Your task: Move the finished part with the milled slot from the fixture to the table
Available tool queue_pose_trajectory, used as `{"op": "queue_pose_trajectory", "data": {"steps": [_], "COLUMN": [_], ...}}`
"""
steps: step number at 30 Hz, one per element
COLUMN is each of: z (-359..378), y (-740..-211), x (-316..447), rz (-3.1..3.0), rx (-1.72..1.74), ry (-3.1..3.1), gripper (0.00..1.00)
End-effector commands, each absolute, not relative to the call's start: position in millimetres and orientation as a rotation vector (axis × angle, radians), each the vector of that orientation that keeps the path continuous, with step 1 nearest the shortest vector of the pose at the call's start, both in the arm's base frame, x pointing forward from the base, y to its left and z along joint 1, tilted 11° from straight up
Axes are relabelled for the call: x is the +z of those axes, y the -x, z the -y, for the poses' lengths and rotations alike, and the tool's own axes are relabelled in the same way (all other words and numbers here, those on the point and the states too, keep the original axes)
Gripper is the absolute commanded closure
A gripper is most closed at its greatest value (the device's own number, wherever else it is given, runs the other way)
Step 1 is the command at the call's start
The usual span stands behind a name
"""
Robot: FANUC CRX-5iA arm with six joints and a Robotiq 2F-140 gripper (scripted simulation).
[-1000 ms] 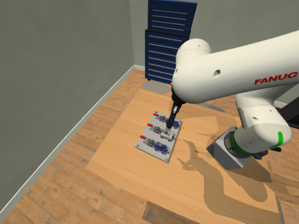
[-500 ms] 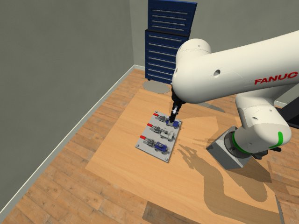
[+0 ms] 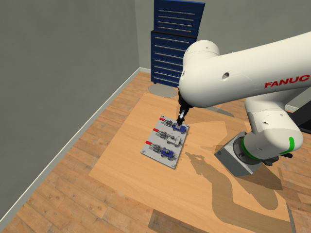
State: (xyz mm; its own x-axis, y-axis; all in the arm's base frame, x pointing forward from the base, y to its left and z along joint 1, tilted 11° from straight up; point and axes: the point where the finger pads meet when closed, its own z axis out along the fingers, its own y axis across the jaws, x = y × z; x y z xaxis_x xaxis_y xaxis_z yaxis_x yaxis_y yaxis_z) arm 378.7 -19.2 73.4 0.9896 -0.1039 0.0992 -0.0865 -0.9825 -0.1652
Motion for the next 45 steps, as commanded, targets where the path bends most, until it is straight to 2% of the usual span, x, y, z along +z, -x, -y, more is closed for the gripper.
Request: {"op": "queue_pose_trajectory", "data": {"steps": [1, 38, 39, 45], "z": [19.2, 19.2, 19.2, 19.2], "y": [-378.8, -378.8, -378.8, -378.8], "x": [73.5, 73.5, 73.5, 73.5], "rz": [-0.143, -0.143, -0.143, -0.143], "rx": [-0.161, -0.161, -0.161, -0.161], "ry": [2.973, 2.973, 2.973, 2.973], "gripper": [1.0, 1.0, 0.42, 0.42]}}
